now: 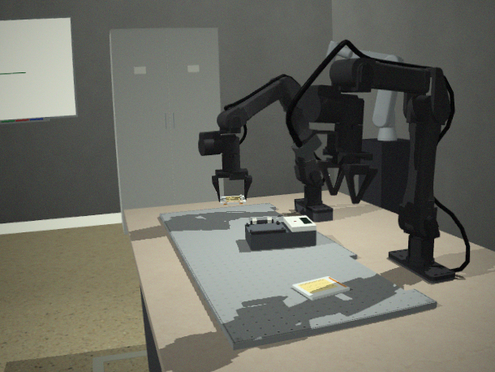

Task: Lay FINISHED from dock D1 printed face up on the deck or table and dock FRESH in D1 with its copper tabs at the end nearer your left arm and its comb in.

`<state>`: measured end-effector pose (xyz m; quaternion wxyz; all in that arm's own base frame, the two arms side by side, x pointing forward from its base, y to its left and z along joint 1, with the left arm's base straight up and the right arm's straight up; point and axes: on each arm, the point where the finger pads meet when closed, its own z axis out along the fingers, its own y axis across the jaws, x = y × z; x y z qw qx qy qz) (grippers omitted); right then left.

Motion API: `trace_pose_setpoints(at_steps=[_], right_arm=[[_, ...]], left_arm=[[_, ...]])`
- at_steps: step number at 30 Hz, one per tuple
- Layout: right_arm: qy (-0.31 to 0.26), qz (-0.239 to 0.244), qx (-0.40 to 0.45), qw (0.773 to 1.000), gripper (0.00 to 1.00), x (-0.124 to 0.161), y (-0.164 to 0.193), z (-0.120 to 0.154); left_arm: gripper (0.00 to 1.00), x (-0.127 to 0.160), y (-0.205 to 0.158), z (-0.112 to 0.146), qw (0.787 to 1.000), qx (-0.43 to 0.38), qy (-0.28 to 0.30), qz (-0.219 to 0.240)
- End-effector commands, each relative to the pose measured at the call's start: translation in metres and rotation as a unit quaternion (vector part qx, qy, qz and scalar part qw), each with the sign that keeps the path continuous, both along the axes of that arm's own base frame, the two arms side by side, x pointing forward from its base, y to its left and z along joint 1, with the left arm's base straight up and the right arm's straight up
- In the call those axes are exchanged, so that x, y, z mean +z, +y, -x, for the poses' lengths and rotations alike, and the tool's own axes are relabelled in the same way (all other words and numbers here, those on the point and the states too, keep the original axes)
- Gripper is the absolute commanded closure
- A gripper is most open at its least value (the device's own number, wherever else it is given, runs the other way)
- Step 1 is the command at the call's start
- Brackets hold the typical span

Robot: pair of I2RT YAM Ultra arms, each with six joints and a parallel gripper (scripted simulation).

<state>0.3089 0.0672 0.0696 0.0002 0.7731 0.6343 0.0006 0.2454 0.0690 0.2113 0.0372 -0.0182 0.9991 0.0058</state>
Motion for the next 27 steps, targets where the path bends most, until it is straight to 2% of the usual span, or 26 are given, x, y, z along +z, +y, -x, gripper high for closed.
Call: trace_pose_setpoints(at_steps=[1,27], right_arm=[[-0.017,-0.005,-0.045,0.999,1.0,0.0063,0.0018,-0.0041],[-0.013,-0.004,-0.045,0.999,1.0,-0.0034,0.0012,-0.0002]], left_arm=[[0.0,0.0153,0.0036,-0.0011,1.0,0.003,0.009,0.001],[0.0,0.0153,0.0036,-0.0011,1.0,0.003,0.009,0.001]])
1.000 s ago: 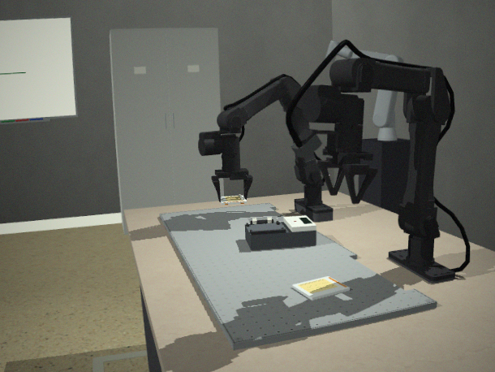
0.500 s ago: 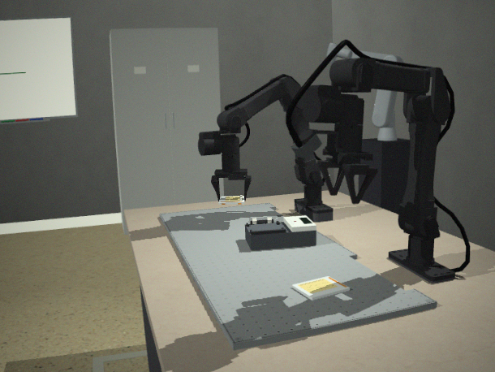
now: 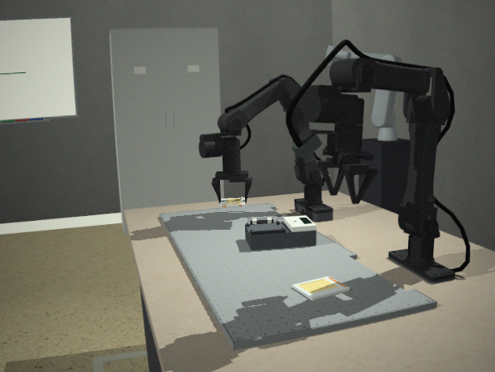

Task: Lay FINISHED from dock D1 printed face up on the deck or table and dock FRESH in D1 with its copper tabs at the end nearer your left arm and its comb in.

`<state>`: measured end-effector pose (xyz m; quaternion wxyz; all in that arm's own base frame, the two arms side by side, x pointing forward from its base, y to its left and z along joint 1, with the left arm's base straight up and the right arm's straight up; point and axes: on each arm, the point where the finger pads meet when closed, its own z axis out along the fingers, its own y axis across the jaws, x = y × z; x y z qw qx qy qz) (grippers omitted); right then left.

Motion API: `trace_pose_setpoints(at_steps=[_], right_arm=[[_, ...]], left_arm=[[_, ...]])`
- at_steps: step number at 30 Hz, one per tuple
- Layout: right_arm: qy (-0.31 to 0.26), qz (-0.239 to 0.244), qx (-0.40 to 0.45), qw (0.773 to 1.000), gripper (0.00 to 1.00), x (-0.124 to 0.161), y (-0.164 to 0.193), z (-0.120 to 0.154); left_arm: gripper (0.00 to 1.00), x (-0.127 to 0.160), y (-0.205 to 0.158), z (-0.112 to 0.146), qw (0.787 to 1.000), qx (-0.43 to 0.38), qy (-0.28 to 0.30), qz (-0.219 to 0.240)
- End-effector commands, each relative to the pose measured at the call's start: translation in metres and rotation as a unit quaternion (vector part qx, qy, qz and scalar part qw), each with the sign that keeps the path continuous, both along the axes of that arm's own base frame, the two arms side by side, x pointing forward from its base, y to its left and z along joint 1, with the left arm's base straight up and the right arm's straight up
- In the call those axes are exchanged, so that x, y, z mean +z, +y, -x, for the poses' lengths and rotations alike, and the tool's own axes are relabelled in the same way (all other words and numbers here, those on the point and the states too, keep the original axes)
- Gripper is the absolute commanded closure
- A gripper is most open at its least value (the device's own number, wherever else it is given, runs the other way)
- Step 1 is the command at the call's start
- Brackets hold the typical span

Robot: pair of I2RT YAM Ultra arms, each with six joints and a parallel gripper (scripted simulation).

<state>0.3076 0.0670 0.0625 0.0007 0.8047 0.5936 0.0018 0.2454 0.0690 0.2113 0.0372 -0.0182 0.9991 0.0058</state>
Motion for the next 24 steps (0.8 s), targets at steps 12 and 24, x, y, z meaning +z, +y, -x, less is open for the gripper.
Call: trace_pose_setpoints(at_steps=[12,24], right_arm=[[-0.012,-0.003,0.006,1.0,1.0,-0.003,0.002,-0.001],[-0.006,-0.001,0.015,1.0,1.0,-0.009,0.002,0.0]], left_arm=[[0.0,0.015,0.004,-0.001,1.0,0.003,0.009,0.001],[0.0,0.015,0.004,-0.001,1.0,0.003,0.009,0.001]])
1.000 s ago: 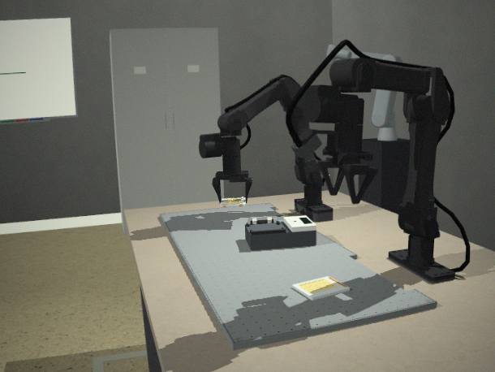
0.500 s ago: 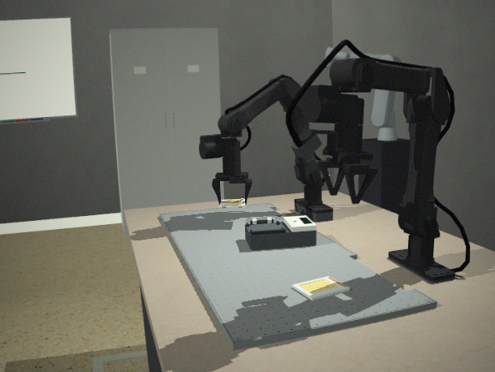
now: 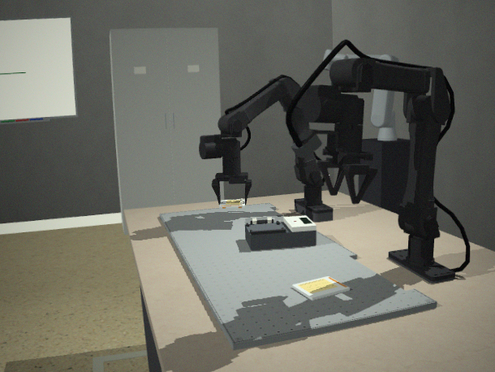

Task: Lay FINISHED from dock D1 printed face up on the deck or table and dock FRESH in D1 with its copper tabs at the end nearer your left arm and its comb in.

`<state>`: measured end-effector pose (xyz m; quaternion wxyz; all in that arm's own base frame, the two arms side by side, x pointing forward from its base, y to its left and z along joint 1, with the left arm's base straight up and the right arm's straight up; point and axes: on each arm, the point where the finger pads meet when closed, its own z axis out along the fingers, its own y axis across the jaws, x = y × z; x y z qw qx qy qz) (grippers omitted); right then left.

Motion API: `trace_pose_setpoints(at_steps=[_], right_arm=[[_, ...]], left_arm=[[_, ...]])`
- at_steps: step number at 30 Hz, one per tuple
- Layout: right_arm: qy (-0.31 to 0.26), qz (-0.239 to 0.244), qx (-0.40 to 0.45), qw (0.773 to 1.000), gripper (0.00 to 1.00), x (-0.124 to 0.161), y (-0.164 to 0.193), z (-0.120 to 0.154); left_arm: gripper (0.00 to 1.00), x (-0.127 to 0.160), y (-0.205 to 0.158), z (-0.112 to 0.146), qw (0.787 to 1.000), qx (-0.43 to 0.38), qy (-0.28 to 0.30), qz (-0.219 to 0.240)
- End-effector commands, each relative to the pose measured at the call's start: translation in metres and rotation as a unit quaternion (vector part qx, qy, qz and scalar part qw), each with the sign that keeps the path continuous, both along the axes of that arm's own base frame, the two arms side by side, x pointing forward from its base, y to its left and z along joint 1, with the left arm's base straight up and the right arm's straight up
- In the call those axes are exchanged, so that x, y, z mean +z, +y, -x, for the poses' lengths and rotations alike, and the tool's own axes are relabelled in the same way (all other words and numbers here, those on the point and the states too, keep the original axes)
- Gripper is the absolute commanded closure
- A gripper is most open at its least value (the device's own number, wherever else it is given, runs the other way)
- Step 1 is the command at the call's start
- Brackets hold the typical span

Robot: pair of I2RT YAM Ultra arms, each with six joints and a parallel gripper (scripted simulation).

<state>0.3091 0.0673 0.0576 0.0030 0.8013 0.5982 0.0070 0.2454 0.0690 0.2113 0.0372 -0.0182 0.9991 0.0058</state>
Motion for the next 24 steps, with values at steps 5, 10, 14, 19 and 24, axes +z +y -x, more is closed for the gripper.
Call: trace_pose_setpoints(at_steps=[5,10,14,19,24], right_arm=[[0.0,0.0,0.01,1.0,1.0,-0.006,0.0012,0.0014],[0.0,0.0,0.01,1.0,1.0,-0.006,0.0012,0.0014],[0.007,0.001,0.01,1.0,1.0,-0.0073,0.0012,0.0016],[0.007,0.001,0.01,1.0,1.0,-0.0139,0.0013,0.0025],[0.007,0.001,0.01,1.0,1.0,-0.014,0.0013,0.0025]], left_arm=[[0.0,0.0153,0.0036,-0.0011,1.0,0.003,0.009,0.001],[0.0,0.0153,0.0036,-0.0011,1.0,0.003,0.009,0.001],[0.0,0.0153,0.0036,-0.0011,1.0,0.003,0.009,0.001],[0.0,0.0153,0.0036,-0.0011,1.0,0.003,0.009,0.001],[0.0,0.0153,0.0036,-0.0011,1.0,0.003,0.009,0.001]])
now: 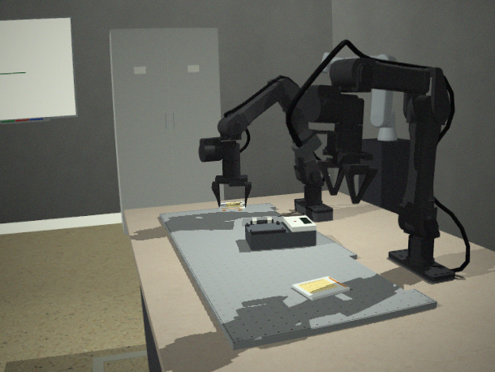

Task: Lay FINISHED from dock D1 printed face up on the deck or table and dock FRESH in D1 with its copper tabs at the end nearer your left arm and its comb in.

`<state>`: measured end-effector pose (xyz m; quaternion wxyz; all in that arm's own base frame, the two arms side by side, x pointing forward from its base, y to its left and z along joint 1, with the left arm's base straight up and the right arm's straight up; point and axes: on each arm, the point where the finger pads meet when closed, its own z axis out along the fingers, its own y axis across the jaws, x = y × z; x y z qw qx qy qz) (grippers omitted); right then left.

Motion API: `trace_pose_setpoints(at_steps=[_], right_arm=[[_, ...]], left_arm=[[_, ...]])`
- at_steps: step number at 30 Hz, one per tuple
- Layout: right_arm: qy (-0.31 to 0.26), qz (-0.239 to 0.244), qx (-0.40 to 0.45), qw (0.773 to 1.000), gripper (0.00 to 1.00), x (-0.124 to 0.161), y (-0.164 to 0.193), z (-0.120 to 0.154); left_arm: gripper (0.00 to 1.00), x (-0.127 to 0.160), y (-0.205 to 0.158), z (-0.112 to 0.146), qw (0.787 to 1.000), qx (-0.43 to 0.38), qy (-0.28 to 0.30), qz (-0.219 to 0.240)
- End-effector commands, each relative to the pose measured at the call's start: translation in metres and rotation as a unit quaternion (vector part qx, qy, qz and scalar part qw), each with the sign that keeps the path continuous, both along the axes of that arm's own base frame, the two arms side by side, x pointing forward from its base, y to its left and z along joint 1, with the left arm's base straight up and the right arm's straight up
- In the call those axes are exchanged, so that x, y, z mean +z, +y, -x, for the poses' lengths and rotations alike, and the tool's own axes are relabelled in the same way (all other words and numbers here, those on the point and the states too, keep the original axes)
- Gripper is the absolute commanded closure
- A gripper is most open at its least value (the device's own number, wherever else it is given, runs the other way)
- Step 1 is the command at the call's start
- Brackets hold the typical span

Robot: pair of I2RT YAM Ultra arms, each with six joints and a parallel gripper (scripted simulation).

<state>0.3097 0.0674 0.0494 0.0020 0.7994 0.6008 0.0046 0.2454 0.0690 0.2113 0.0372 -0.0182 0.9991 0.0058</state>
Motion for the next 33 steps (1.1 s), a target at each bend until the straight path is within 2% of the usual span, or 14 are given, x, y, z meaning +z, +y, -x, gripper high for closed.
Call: trace_pose_setpoints(at_steps=[1,33], right_arm=[[0.005,0.001,0.007,1.0,1.0,-0.006,0.001,0.003],[0.01,0.002,0.007,1.0,1.0,-0.022,0.002,0.004]], left_arm=[[0.0,0.015,0.004,-0.001,1.0,0.003,0.009,0.001],[0.0,0.015,0.004,-0.001,1.0,0.003,0.009,0.001]])
